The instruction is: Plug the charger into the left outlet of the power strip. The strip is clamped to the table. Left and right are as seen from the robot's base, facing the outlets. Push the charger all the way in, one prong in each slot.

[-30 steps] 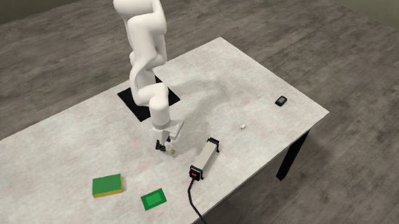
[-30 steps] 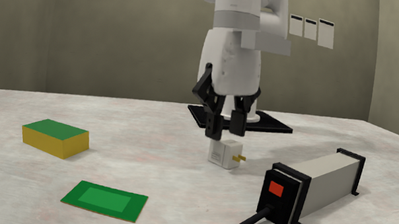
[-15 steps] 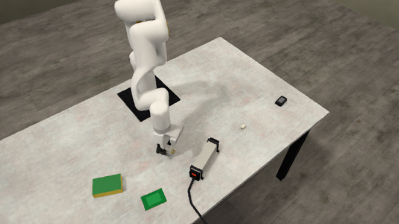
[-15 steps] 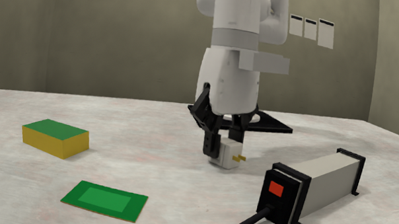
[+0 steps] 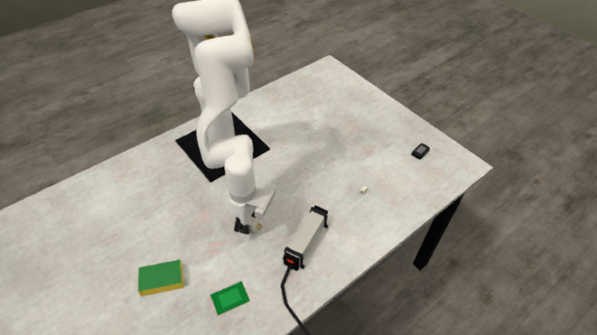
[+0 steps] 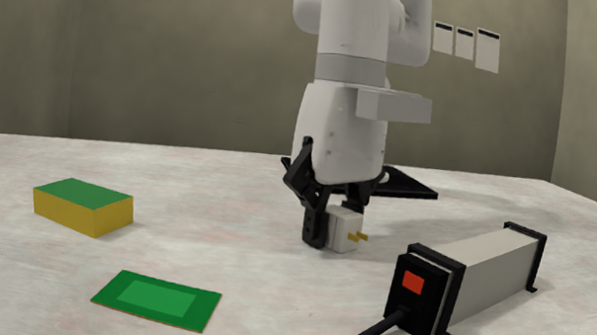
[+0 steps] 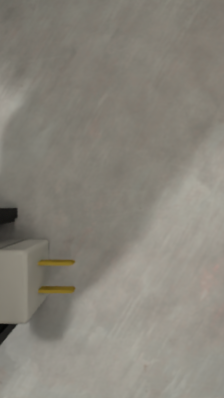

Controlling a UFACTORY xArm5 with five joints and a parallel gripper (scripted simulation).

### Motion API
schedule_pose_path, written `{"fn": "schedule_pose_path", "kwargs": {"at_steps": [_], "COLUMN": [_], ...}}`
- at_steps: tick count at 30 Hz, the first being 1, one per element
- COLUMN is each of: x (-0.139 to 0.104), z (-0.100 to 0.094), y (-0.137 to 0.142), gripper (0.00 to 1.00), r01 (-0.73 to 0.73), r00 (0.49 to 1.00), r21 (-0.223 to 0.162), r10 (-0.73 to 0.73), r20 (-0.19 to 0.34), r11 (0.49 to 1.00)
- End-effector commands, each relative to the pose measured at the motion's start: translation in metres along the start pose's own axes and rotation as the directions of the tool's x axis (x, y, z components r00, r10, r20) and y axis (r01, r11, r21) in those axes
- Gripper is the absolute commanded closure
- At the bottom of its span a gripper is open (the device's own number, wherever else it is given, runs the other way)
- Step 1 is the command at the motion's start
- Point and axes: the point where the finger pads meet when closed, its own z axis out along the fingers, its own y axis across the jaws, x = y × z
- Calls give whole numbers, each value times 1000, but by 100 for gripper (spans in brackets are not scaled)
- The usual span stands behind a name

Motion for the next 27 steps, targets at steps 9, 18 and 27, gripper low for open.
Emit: {"fn": "schedule_pose_path", "kwargs": {"at_steps": [9, 18, 27], "x": [1, 1, 1], "z": [0, 0, -1], "y": [1, 1, 1], "gripper": [100, 100, 100], "r01": [0, 0, 0], "r00": [1000, 1000, 1000], "r21": [-2, -2, -2], "r10": [0, 0, 0], "r20": [-2, -2, -2], "r11": [1000, 1000, 1000]}}
